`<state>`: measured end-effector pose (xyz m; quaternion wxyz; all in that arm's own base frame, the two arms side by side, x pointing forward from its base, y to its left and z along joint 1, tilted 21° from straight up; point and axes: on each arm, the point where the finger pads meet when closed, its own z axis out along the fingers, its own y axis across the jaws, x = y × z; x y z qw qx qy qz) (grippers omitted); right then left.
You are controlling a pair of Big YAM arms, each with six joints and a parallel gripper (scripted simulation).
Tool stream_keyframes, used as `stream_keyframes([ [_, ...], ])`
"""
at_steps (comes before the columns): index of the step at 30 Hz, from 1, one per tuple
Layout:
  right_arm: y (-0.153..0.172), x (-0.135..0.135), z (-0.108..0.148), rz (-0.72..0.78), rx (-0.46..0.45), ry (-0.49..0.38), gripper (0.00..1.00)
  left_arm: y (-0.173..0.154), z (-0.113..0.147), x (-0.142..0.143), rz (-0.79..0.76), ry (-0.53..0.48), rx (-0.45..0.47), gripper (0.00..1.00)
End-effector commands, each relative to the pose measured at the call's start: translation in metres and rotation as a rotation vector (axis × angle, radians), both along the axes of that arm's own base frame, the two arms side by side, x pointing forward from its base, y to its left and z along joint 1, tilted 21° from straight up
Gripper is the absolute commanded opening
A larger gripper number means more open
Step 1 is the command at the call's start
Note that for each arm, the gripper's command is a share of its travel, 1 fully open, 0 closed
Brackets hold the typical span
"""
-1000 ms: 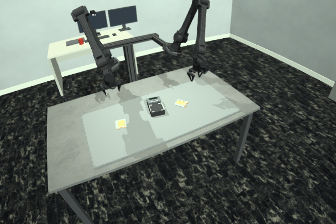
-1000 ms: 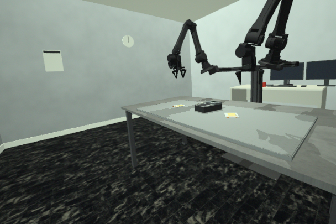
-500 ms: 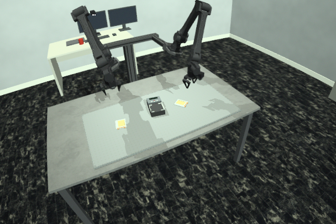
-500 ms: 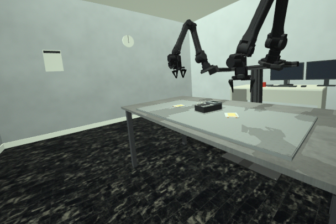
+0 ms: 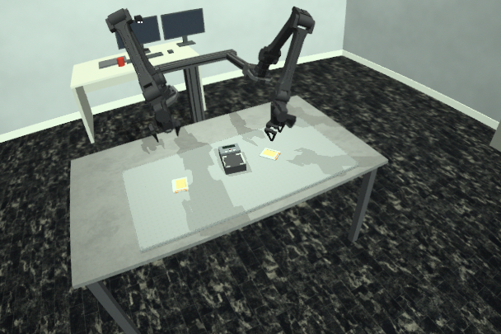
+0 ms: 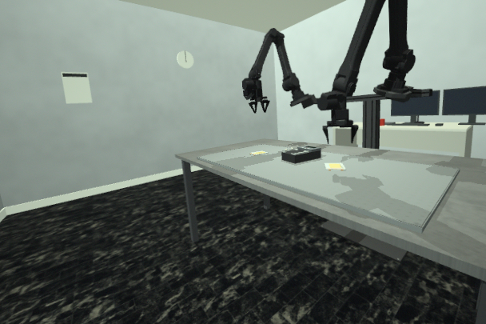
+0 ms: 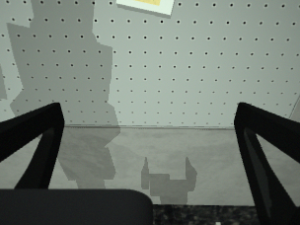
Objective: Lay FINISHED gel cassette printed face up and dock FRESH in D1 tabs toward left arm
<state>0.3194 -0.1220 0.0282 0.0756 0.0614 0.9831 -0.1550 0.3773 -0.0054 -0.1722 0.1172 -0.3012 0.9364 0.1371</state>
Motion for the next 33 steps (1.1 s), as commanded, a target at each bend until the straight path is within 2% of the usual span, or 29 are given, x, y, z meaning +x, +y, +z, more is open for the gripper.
stream_keyframes([
  [1, 0.002, 0.014, 0.01, 0.007, -0.006, -0.023, 1.0, -0.007, -0.01, 0.009, 0.057, -0.046, -0.008, 0.98],
  [3, 0.002, 0.014, 0.01, 0.007, -0.006, -0.023, 1.0, -0.011, -0.019, 0.008, 0.057, -0.046, -0.008, 0.98],
  [4, 0.002, 0.014, 0.01, 0.007, -0.006, -0.023, 1.0, -0.013, -0.024, 0.007, 0.056, -0.053, -0.023, 0.0],
  [9, 0.002, 0.014, 0.01, 0.007, -0.006, -0.023, 1.0, -0.023, -0.047, 0.003, 0.056, -0.053, -0.023, 0.0],
  [33, 0.002, 0.014, 0.01, 0.007, -0.006, -0.023, 1.0, -0.018, -0.051, 0.008, 0.062, -0.067, -0.013, 0.0],
])
